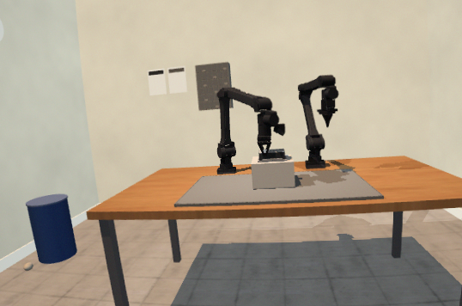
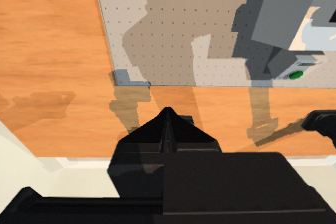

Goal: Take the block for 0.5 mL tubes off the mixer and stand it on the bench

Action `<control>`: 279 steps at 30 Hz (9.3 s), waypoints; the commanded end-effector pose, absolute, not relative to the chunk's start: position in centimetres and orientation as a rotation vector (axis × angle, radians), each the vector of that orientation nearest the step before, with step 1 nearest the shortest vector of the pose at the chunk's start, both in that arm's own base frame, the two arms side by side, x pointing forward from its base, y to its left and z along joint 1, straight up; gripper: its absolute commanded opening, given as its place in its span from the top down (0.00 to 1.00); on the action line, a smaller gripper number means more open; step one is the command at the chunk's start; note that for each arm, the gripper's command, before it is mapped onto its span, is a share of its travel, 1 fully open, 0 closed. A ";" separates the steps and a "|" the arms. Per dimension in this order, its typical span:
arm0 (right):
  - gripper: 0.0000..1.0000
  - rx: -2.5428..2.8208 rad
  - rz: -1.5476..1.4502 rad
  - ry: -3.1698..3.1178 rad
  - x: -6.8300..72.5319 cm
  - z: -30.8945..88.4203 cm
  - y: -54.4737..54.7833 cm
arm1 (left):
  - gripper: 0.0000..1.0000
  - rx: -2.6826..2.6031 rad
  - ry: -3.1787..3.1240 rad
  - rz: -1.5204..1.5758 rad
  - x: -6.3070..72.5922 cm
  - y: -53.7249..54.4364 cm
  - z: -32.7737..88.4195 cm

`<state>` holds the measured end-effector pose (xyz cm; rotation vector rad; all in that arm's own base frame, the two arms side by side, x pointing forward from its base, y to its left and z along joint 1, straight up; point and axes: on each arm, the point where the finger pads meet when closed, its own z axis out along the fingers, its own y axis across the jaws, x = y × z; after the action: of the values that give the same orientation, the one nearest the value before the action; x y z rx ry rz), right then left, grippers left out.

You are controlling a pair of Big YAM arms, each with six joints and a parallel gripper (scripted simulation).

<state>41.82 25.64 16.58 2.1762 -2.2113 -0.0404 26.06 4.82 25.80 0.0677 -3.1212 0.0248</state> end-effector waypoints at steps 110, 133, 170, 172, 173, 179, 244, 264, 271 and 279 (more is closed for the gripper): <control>1.00 2.214 -0.087 -2.166 41.4 18.6 27.3 | 1.00 0.076 -3.150 0.012 26.8 5.0 26.7; 1.00 2.246 -0.079 -2.176 42.1 18.6 27.7 | 1.00 0.070 -3.155 0.010 26.8 5.0 26.9; 1.00 2.256 -0.076 -2.176 42.2 18.7 27.8 | 1.00 0.060 -3.166 0.008 26.9 4.9 27.4; 1.00 2.256 -0.076 -2.176 42.2 18.7 27.8 | 1.00 0.060 -3.166 0.008 26.9 4.9 27.4; 1.00 2.256 -0.076 -2.176 42.3 18.7 27.8 | 1.00 0.060 -3.162 0.009 26.8 4.9 27.2; 1.00 2.258 -0.075 -2.176 42.3 18.7 27.8 | 1.00 0.058 -3.139 0.015 26.3 4.7 26.3; 1.00 2.255 -0.071 -2.187 42.5 18.9 27.9 | 1.00 0.040 -3.132 0.018 26.1 4.5 26.1; 1.00 2.230 -0.069 -2.217 41.6 19.1 27.8 | 1.00 0.036 -3.165 0.010 26.9 4.6 27.5; 1.00 2.238 -0.055 -2.208 40.8 19.1 27.5 | 1.00 0.035 -3.180 0.006 27.2 4.7 28.1; 1.00 2.248 -0.064 -2.164 40.1 19.1 27.2 | 1.00 0.034 -3.185 0.005 27.4 4.7 28.3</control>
<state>41.64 25.83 16.66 2.1640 -2.2054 -0.0579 26.04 4.81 25.84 0.0670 -3.1229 0.0238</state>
